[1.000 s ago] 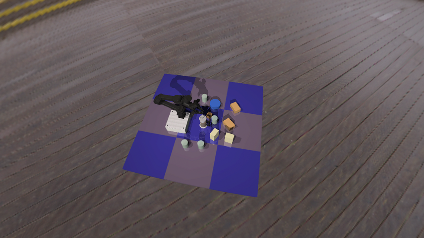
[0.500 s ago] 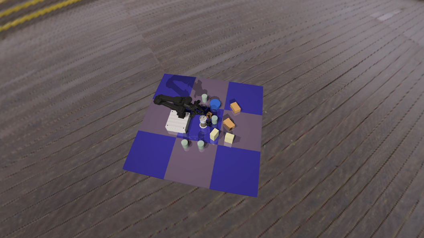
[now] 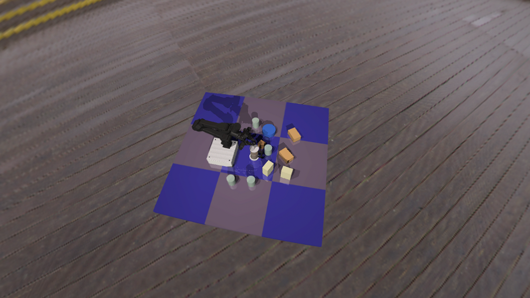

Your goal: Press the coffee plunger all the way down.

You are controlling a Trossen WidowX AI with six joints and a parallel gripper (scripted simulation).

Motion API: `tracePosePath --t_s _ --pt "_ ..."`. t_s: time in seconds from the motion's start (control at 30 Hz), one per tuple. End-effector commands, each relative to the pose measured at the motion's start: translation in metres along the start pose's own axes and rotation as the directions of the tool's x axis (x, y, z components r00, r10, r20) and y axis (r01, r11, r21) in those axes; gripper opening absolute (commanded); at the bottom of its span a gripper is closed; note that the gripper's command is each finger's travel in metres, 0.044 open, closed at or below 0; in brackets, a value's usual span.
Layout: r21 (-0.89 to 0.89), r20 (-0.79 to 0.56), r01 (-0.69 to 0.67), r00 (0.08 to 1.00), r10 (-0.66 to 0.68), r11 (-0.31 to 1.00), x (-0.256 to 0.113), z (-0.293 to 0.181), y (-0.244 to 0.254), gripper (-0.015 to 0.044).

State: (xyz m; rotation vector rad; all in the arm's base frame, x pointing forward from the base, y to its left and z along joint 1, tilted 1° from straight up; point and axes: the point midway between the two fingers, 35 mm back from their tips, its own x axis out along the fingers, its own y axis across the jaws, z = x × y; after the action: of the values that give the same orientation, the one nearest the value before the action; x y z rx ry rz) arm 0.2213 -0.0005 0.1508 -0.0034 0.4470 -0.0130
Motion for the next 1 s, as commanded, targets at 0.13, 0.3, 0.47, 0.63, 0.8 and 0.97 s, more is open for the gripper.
tracePosePath --t_s 0.13,0.3,0.47,0.63,0.8,0.97 --pt "-0.006 -0.068 -0.002 0.998 0.001 1.0 0.015 -0.035 0.0 0.012" --pt "-0.006 -0.067 -0.002 0.998 0.001 1.0 0.021 -0.04 0.0 0.012" --pt "-0.006 -0.067 -0.002 0.998 0.001 1.0 0.025 -0.04 0.0 0.012" --pt "-0.006 -0.067 -0.002 0.998 0.001 1.0 0.028 -0.038 0.0 0.012" --pt "-0.006 -0.066 -0.002 0.998 0.001 1.0 0.03 -0.036 0.0 0.012" --pt "-0.006 -0.066 -0.002 0.998 0.001 1.0 0.031 -0.035 0.0 0.012"
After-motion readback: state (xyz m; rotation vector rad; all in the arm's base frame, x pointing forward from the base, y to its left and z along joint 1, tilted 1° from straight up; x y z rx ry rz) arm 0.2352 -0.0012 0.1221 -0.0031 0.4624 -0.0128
